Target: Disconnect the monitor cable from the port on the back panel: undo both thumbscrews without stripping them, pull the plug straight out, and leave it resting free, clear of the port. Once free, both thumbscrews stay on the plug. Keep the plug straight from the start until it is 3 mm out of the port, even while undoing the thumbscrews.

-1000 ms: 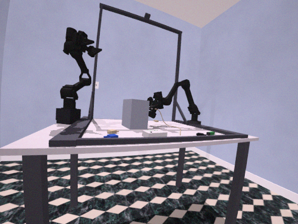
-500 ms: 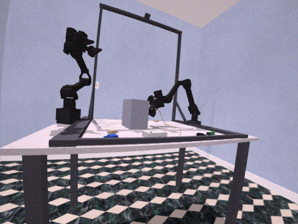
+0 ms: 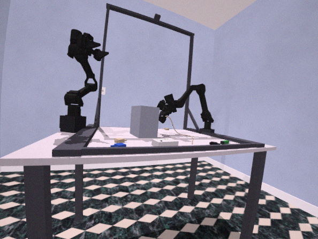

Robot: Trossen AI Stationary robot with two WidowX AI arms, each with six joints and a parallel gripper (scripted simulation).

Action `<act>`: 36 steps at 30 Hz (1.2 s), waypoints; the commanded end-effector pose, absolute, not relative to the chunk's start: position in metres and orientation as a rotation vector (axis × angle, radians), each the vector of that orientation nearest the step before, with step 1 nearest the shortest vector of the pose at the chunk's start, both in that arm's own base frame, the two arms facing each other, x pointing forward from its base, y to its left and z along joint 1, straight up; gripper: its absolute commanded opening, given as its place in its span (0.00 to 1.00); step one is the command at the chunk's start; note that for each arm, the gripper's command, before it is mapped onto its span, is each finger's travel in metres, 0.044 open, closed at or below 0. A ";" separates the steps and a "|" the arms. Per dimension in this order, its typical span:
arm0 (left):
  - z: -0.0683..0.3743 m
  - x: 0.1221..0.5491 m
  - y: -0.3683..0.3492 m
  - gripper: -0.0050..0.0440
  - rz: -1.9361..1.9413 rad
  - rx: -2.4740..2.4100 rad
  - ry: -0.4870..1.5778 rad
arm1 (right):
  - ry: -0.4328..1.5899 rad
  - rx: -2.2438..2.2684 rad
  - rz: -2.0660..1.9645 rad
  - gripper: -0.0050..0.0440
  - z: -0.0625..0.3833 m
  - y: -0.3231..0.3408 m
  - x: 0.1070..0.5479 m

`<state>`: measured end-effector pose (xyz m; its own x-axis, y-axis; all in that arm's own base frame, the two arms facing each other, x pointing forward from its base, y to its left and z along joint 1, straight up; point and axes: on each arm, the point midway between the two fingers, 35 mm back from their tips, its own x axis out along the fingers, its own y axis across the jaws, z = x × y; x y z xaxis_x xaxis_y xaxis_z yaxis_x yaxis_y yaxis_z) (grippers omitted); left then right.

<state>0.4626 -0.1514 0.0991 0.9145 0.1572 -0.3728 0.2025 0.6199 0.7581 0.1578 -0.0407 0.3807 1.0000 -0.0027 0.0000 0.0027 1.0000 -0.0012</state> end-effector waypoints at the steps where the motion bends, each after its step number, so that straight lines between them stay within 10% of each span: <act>1: 0.111 0.464 -0.151 0.10 -0.039 0.844 0.425 | -0.001 -0.005 0.000 1.00 0.383 -0.039 0.158; 32: 0.111 0.464 -0.151 0.10 -0.039 0.844 0.425 | -0.001 -0.005 0.000 1.00 0.383 -0.039 0.158; 36: 0.111 0.464 -0.151 0.30 -0.039 0.844 0.425 | -0.001 -0.005 0.000 1.00 0.383 -0.039 0.158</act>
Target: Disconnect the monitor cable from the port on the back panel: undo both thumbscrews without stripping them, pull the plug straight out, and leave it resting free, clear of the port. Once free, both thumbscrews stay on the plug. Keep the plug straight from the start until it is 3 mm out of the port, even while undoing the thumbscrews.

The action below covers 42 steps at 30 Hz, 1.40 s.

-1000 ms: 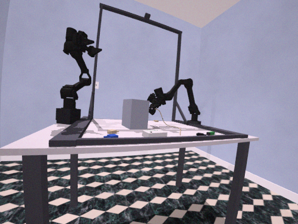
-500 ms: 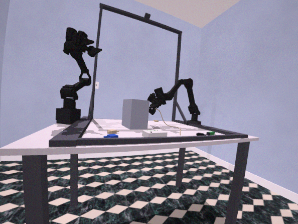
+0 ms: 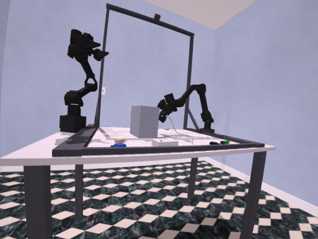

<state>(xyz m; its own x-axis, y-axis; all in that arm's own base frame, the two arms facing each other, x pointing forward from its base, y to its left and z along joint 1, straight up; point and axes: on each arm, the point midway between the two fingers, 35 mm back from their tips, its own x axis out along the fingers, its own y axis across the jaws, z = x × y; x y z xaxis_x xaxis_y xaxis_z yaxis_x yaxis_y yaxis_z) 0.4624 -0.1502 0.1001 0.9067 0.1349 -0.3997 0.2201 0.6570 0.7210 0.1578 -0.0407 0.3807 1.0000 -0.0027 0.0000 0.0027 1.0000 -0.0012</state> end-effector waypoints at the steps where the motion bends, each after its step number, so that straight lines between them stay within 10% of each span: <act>1: 0.111 0.464 -0.151 0.35 -0.039 0.844 0.425 | -0.001 -0.005 0.000 1.00 0.383 -0.039 0.158; 17: 0.111 0.464 -0.151 1.00 -0.039 0.844 0.425 | -0.001 -0.005 0.000 1.00 0.383 -0.039 0.158; 42: 0.101 0.464 -0.157 1.00 0.156 1.346 0.272 | -0.001 -0.005 0.000 1.00 0.383 -0.039 0.158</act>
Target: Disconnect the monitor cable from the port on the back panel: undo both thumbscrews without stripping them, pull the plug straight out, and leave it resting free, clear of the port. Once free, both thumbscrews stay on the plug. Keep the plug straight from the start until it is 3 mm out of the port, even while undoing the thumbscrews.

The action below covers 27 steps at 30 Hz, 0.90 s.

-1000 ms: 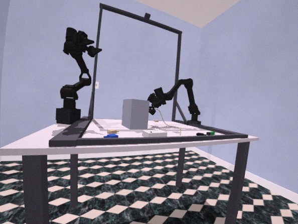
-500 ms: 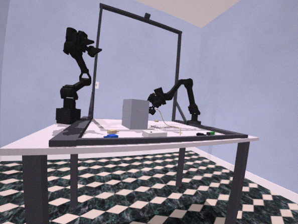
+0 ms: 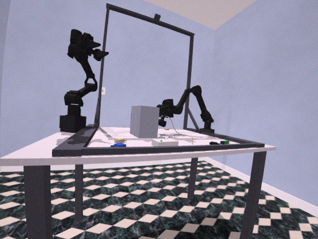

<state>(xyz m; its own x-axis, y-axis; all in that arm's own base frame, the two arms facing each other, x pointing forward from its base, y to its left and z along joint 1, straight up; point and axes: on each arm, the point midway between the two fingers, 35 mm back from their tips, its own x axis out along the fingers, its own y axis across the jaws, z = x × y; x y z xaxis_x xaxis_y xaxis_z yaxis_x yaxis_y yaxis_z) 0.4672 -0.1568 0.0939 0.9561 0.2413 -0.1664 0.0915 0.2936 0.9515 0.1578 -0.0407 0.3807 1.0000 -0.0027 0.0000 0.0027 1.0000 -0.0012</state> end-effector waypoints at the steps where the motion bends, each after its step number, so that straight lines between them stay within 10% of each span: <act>1: 0.101 0.464 -0.157 1.00 0.156 1.346 0.272 | -0.001 -0.005 0.000 1.00 0.383 -0.039 0.158; 6: 0.099 0.462 -0.156 1.00 0.177 1.386 0.268 | -0.001 -0.005 0.000 1.00 0.383 -0.039 0.158; 27: 0.099 0.462 -0.156 0.10 0.177 1.386 0.268 | -0.001 -0.005 0.000 1.00 0.383 -0.039 0.158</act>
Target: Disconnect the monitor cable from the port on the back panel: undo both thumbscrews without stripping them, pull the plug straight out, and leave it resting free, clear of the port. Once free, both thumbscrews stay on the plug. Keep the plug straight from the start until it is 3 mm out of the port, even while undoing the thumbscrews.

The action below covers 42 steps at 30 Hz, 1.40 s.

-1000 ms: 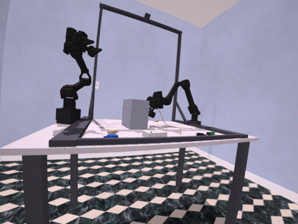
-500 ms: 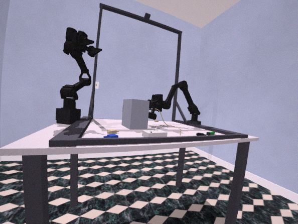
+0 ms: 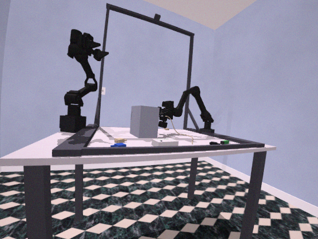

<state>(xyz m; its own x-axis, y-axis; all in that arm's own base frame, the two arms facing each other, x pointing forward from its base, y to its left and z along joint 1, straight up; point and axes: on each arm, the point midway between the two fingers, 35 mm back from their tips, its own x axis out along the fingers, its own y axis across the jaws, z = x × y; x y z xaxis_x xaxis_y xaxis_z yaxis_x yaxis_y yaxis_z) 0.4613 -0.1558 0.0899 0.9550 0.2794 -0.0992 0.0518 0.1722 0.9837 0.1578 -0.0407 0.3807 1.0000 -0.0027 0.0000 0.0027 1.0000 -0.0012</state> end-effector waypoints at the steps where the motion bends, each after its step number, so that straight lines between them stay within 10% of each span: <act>1: 0.099 0.462 -0.156 0.10 0.177 1.386 0.268 | -0.001 -0.005 0.000 1.00 0.383 -0.039 0.158; 42: 0.106 0.463 -0.154 0.10 0.059 1.095 0.358 | -0.001 -0.005 0.000 1.00 0.383 -0.039 0.158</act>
<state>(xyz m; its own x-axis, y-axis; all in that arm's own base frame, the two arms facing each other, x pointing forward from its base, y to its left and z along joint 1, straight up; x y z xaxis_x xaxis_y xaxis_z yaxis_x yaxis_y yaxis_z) 0.4617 -0.1540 0.0952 0.9375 0.2266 -0.2640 0.1439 0.4381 0.8873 0.1578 -0.0407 0.3807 1.0000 -0.0027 0.0000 0.0027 1.0000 -0.0012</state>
